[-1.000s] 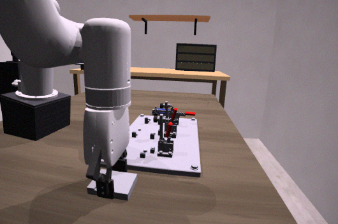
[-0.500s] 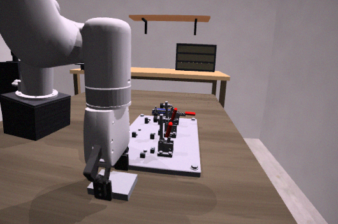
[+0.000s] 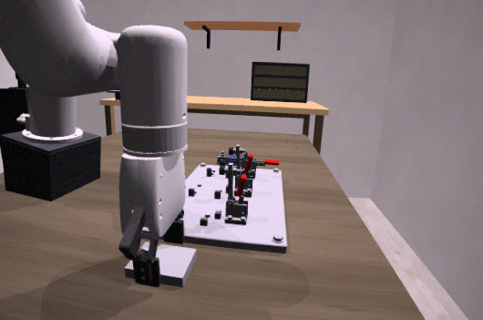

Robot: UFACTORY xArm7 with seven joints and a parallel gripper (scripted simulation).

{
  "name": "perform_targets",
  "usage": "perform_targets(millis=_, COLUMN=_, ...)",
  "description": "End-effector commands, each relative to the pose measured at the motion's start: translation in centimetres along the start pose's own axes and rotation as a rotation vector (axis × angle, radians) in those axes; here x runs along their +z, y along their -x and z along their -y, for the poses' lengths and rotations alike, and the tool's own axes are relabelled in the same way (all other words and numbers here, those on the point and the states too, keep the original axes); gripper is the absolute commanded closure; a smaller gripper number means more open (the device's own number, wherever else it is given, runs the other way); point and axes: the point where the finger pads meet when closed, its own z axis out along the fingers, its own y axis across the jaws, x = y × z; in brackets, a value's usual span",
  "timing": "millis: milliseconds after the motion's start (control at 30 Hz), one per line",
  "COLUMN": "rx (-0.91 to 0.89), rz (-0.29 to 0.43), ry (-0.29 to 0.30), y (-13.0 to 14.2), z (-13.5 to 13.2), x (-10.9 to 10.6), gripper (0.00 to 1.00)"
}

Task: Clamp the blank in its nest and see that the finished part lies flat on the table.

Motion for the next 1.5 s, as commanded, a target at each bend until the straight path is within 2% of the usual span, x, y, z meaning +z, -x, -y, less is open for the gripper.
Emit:
perform_targets(millis=0, rx=0.000, rz=-0.002, ry=0.002, y=-0.1, z=-0.1, x=-0.1, gripper=0.06)
perform_targets(millis=400, rx=0.000, rz=-0.002, ry=0.002, y=-0.1, z=-0.1, x=-0.4, gripper=0.06)
perform_targets(millis=533, rx=0.000, rz=-0.002, ry=0.002, y=-0.1, z=-0.1, x=-1.9, gripper=0.06)
perform_targets(millis=733, rx=0.000, rz=-0.002, ry=0.002, y=-0.1, z=-0.1, x=-5.8, gripper=0.06)
perform_targets(millis=800, rx=0.000, rz=-0.002, ry=0.002, y=-0.1, z=-0.1, x=-5.8, gripper=0.06)
perform_targets(millis=1033, rx=0.000, rz=-0.002, ry=0.002, y=-0.1, z=0.0, x=-9.4, gripper=0.06)
perform_targets(millis=1167, rx=0.000, rz=-0.002, ry=0.002, y=-0.1, z=0.0, x=-10.0, gripper=0.06)
perform_targets(millis=1467, rx=0.000, rz=-0.002, ry=0.002, y=-0.1, z=0.0, x=-10.1, gripper=0.06)
